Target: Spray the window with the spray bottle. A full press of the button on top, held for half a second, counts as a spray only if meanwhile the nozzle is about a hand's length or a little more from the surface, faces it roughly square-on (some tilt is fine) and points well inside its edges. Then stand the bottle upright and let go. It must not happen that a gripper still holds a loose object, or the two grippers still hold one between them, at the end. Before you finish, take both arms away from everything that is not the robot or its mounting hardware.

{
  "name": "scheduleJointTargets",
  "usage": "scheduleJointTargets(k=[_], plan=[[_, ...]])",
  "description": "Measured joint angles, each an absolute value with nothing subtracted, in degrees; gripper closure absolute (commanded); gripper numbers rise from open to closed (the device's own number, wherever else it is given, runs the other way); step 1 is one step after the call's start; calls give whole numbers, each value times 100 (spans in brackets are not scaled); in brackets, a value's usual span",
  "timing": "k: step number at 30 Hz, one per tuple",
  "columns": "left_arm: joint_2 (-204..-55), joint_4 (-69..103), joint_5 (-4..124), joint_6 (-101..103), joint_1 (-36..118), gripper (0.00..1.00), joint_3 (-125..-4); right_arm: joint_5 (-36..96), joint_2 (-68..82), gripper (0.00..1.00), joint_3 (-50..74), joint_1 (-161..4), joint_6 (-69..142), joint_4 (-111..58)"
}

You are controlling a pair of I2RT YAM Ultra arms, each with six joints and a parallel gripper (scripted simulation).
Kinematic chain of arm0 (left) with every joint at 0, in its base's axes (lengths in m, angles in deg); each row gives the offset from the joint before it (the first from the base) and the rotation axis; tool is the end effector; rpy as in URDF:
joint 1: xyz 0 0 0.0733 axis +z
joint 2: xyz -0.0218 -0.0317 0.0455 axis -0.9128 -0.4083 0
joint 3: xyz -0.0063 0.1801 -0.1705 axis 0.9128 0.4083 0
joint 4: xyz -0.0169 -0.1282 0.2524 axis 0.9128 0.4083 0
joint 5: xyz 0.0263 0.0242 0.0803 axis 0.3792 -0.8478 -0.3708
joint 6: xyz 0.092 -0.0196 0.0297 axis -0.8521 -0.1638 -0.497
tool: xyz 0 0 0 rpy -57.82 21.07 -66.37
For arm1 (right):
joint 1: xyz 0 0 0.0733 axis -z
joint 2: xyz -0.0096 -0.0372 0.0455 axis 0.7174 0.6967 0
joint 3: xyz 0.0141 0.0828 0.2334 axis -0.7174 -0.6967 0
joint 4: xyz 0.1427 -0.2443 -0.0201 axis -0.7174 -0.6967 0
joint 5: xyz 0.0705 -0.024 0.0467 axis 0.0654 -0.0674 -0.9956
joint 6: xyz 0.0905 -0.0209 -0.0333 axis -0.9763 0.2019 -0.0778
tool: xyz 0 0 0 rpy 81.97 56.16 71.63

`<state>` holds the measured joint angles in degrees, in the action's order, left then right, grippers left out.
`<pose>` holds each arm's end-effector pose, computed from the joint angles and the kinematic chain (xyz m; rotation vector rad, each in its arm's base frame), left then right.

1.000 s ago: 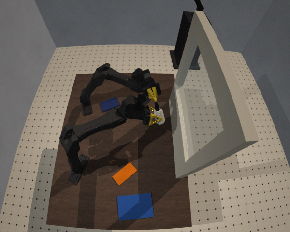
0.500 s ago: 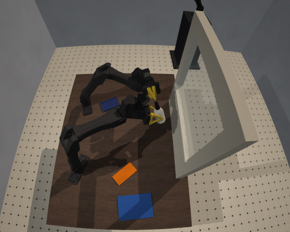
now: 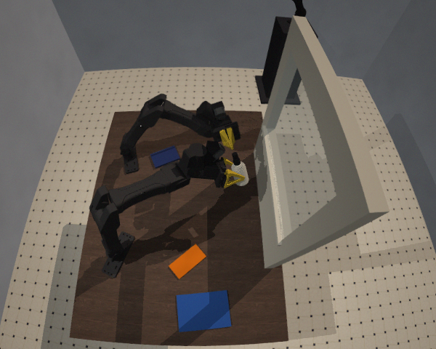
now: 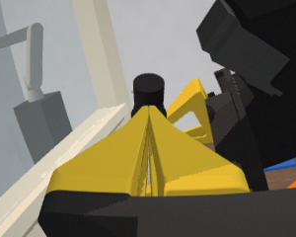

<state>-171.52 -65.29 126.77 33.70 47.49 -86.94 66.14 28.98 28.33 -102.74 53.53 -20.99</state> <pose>0.4379 -0.2332 0.3034 1.1248 0.8348 -1.2088 0.3149 0.3974 0.2825 -0.7574 1.6441 -0.0248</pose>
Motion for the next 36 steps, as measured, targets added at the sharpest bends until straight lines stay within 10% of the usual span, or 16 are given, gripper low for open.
scheduleJointTargets(k=[36], plan=[[-14935, -4090, 10412, 2253, 5402, 100, -7437, 6614, 2898, 100, 2833, -10274, 5353, -2099]])
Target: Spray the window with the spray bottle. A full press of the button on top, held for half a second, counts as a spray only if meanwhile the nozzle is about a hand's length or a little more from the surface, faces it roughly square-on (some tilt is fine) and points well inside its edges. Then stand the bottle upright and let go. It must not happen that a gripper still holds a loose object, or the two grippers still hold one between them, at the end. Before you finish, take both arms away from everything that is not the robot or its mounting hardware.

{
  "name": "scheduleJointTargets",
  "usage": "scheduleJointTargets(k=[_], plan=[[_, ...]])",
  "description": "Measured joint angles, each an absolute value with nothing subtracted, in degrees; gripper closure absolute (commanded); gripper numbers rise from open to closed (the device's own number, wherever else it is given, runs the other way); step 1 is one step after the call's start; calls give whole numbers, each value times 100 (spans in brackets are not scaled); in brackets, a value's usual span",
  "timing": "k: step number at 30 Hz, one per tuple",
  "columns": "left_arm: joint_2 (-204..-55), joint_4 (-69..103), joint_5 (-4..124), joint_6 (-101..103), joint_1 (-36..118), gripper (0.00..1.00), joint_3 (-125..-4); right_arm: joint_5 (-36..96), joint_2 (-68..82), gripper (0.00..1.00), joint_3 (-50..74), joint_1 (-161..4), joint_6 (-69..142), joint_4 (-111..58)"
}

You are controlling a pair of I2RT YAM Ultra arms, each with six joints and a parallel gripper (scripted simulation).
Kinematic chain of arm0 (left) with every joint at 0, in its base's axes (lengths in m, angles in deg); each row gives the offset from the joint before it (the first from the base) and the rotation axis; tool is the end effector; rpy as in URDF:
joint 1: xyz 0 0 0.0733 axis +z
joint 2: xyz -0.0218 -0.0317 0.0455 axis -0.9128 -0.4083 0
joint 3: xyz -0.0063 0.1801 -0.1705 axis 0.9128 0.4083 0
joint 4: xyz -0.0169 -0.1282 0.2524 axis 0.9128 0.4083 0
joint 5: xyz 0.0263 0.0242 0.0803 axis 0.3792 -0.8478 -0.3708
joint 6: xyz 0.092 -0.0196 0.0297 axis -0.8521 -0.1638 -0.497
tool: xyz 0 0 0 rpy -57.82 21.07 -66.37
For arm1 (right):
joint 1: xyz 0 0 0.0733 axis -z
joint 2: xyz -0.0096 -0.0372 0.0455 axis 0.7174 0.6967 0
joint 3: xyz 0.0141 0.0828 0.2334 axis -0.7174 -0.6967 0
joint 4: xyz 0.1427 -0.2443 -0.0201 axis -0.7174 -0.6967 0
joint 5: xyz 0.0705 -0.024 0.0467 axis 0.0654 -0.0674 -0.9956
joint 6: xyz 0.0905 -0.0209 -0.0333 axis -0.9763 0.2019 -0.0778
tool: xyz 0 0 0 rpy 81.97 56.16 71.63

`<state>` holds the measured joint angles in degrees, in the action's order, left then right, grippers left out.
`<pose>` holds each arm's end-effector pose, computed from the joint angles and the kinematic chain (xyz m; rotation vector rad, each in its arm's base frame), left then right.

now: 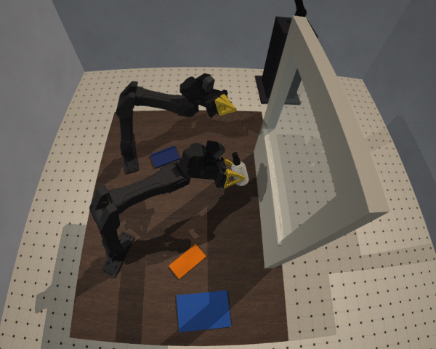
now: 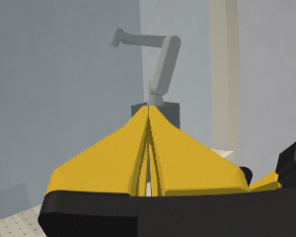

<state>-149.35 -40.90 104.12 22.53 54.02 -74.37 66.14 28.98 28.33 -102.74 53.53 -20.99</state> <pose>0.4356 -0.1572 0.3838 0.6722 1.0241 -0.9331 0.3149 0.3974 0.2825 -0.7574 1.6441 -0.0248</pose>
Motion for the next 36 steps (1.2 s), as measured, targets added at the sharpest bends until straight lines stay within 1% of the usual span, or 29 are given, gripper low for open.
scheduleJointTargets(k=[19, 36], plan=[[-12546, -1174, 7980, 950, 6025, 100, -6275, 6614, 2898, 100, 2833, -10274, 5353, -2099], [-10933, 977, 6166, 100, 6475, 100, -5435, 6614, 2898, 100, 2833, -10274, 5353, -2099]])
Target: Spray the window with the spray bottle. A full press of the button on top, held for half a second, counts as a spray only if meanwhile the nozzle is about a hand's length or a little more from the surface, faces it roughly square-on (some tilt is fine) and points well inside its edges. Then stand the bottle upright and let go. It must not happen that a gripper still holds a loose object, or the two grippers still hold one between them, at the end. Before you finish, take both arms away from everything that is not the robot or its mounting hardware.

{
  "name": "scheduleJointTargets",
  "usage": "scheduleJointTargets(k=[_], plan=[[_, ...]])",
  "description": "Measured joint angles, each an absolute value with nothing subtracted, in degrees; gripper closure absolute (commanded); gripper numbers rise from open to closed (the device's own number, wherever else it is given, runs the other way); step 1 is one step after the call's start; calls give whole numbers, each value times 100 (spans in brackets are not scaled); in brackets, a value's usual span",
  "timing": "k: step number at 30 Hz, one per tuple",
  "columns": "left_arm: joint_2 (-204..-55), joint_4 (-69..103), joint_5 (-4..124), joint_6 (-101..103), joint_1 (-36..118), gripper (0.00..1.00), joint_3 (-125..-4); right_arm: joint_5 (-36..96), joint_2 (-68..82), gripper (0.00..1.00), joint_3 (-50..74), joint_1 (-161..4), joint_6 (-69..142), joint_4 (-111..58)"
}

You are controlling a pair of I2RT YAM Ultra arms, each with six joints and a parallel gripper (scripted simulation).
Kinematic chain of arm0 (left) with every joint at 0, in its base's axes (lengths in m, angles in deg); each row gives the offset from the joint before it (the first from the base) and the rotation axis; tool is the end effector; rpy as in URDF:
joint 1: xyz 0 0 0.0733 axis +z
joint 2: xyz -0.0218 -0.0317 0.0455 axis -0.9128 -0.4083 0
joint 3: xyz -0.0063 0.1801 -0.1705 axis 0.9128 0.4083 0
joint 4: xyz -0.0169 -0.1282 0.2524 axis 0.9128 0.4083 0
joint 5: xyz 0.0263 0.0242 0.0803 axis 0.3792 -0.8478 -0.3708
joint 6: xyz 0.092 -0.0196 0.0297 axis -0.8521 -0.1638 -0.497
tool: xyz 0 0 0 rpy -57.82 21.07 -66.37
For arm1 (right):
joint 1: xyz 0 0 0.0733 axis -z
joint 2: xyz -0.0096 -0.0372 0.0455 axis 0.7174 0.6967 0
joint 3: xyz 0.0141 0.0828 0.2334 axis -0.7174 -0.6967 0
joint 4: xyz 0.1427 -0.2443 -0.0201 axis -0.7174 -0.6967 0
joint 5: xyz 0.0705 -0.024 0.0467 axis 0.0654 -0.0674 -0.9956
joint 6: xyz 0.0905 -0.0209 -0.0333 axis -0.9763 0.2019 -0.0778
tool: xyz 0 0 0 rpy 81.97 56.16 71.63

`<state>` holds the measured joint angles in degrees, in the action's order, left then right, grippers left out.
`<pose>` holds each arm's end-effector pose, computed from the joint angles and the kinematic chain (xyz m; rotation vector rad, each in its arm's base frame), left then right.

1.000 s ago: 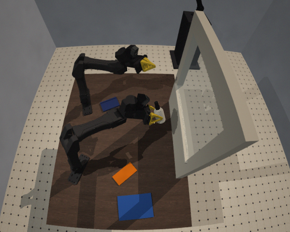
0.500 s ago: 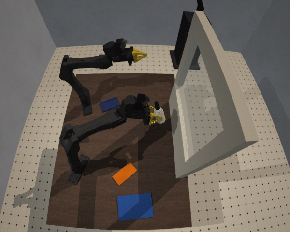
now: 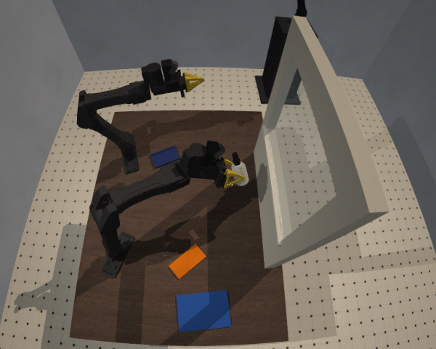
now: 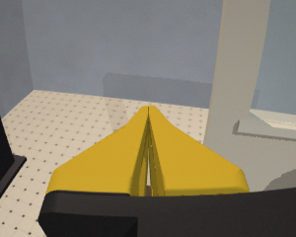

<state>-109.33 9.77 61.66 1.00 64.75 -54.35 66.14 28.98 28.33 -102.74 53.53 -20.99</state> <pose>0.3440 -0.0122 0.3970 0.0474 1.5101 -0.0945 0.3149 0.3974 0.2825 -0.7574 1.6441 -0.0248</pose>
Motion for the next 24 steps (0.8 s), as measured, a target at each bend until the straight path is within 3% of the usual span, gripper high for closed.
scheduleJointTargets(k=[12, 24], plan=[[-10536, 1536, 5718, -72, 6582, 100, -5212, 6611, 2867, 100, 2708, -10314, 5296, -2051], [-10507, 1536, 5728, -59, 6582, 100, -5210, 6614, 2437, 100, 1440, -10740, 4522, -1692]])
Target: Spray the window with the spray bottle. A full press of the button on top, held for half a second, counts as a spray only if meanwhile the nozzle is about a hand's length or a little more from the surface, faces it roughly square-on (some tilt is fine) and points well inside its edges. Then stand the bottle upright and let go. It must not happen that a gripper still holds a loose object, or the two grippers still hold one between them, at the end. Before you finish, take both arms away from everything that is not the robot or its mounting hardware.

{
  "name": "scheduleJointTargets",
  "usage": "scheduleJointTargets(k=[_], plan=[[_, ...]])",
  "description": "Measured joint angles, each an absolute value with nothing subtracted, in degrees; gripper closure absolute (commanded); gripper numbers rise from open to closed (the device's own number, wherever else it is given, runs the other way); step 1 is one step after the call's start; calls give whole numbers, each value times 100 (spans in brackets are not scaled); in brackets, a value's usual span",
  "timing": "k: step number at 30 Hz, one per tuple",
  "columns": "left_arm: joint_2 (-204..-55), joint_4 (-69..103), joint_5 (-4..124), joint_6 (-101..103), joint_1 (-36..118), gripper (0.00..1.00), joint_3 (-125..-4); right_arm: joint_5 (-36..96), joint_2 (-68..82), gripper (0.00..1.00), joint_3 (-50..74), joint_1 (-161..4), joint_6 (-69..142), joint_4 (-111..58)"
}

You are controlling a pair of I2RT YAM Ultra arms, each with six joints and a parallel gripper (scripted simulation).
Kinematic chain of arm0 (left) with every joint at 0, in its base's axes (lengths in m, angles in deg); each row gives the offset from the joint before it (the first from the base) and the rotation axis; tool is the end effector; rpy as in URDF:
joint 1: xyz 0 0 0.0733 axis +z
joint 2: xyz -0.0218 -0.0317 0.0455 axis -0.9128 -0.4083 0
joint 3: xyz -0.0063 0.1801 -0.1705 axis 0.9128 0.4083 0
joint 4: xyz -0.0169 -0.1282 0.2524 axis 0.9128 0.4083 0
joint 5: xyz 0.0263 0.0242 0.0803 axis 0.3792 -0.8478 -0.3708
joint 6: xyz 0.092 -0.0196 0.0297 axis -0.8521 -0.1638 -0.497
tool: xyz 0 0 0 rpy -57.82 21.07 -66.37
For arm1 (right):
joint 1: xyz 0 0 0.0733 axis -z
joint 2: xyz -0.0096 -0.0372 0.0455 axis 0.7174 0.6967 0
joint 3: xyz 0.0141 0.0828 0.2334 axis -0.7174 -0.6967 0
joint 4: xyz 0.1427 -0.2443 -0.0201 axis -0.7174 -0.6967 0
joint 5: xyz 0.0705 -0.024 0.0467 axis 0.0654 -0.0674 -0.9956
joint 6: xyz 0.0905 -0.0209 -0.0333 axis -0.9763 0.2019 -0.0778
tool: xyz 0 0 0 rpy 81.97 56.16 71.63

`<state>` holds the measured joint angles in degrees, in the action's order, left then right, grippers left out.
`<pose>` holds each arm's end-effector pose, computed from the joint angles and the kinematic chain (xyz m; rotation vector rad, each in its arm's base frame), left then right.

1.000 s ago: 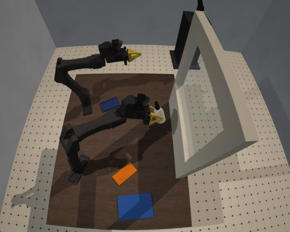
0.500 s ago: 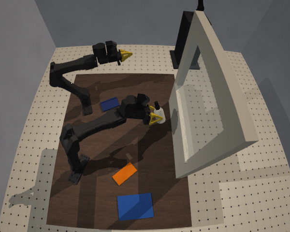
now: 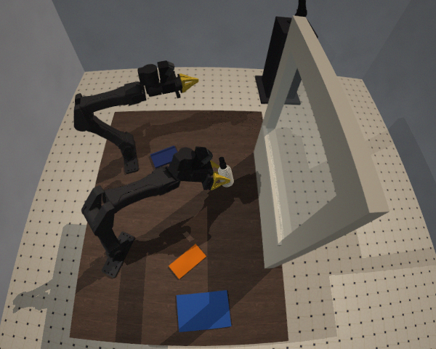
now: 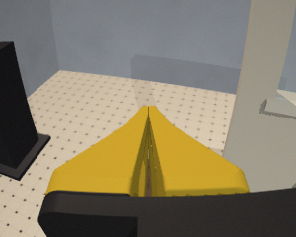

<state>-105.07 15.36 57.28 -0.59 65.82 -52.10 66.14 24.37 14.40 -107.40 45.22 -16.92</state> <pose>0.3269 0.0012 0.3880 -0.0071 1.5724 0.0008 0.2671 0.3950 0.2306 -0.7678 1.7241 0.0851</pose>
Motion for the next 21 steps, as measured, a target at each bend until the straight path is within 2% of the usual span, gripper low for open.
scheduleJointTargets(k=[21], plan=[[-10507, 1536, 5728, -59, 6582, 100, -5210, 6655, 1370, 100, -1237, -11730, 3016, -667]])
